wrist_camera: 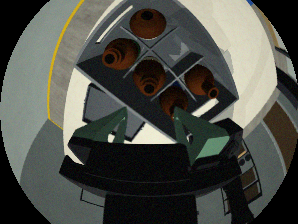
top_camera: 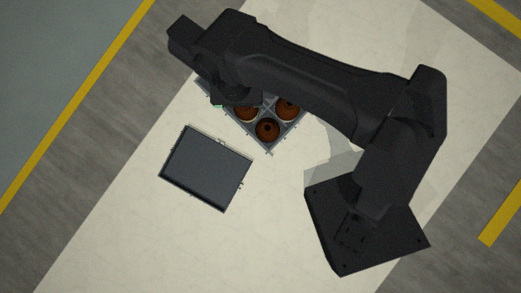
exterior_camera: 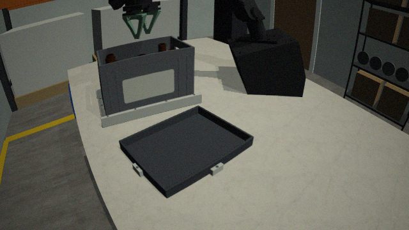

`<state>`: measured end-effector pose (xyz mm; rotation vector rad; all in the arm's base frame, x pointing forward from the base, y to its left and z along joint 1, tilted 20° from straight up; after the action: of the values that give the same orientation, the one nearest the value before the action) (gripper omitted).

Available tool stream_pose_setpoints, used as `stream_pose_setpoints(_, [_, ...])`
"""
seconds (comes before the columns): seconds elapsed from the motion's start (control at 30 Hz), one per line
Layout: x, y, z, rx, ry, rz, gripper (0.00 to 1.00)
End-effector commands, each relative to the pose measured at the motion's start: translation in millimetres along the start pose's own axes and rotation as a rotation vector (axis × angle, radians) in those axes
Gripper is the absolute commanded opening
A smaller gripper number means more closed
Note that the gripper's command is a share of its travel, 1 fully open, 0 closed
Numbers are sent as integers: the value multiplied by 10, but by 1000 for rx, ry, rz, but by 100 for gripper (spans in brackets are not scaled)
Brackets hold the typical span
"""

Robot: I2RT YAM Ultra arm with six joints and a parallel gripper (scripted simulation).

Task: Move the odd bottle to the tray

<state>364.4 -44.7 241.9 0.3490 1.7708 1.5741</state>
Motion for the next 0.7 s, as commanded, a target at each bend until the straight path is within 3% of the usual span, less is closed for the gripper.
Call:
stream_pose_setpoints(0.0, [-19, 110, -3, -20, 1, -43, 61])
stream_pose_setpoints(0.17, [-5, 62, -22, -12, 1, -35, 61])
stream_pose_setpoints(0.2, [-92, 164, 9, -37, -10, -68, 61])
stream_pose_setpoints(0.33, [-19, 19, -39, -10, -4, -34, 61])
stream_pose_setpoints(0.67, [-7, -148, -10, -4, 4, -21, 61])
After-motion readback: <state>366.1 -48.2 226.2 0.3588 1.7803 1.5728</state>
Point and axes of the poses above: the point where the finger pads meet when closed, its own y axis back along the fingers, its own z axis across the jaws, x = y × z, the point moved 6 cm from there along y, back along the fingers, and after that the axes turned 15 degrees about y, right-handed, at the moved point
